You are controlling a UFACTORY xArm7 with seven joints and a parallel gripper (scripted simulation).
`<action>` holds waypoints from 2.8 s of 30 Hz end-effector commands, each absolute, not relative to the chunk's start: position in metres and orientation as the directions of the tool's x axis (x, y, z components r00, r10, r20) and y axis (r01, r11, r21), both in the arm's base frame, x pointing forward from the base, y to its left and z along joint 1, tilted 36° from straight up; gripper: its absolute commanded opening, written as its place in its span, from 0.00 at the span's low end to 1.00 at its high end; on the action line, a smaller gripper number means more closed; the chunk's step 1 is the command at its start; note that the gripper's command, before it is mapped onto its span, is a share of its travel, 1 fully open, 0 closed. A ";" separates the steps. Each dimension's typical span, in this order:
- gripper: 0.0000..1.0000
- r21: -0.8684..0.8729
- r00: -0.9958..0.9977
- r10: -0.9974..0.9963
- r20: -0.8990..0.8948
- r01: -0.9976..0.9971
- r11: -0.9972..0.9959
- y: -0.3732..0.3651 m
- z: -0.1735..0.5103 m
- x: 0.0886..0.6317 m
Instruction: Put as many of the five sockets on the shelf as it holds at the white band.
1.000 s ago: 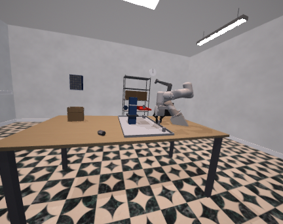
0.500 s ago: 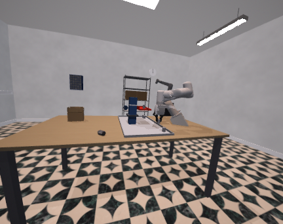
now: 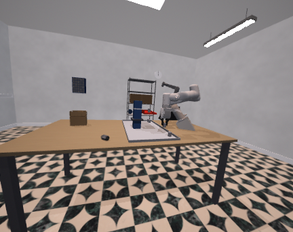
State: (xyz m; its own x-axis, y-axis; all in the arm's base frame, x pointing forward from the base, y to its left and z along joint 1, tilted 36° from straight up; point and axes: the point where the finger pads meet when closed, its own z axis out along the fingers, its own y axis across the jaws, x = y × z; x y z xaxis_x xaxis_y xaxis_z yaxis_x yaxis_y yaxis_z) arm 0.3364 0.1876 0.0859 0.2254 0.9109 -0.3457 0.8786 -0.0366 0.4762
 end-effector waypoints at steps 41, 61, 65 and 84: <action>0.00 0.478 0.223 0.912 -0.343 0.878 -0.035 0.249 0.177 0.230; 0.00 0.478 0.223 0.912 -0.343 0.878 -0.035 0.266 0.202 0.200; 0.00 0.478 0.223 0.912 -0.343 0.878 -0.035 0.267 0.203 0.199; 0.00 0.493 0.231 0.912 -0.340 0.869 -0.036 0.217 0.237 0.199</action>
State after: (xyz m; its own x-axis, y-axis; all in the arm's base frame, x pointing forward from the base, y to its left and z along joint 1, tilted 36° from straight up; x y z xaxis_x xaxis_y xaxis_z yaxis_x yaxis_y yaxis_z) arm 0.1996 0.2540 0.2106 0.2252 0.9102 -0.3476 0.8761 -0.0331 0.4811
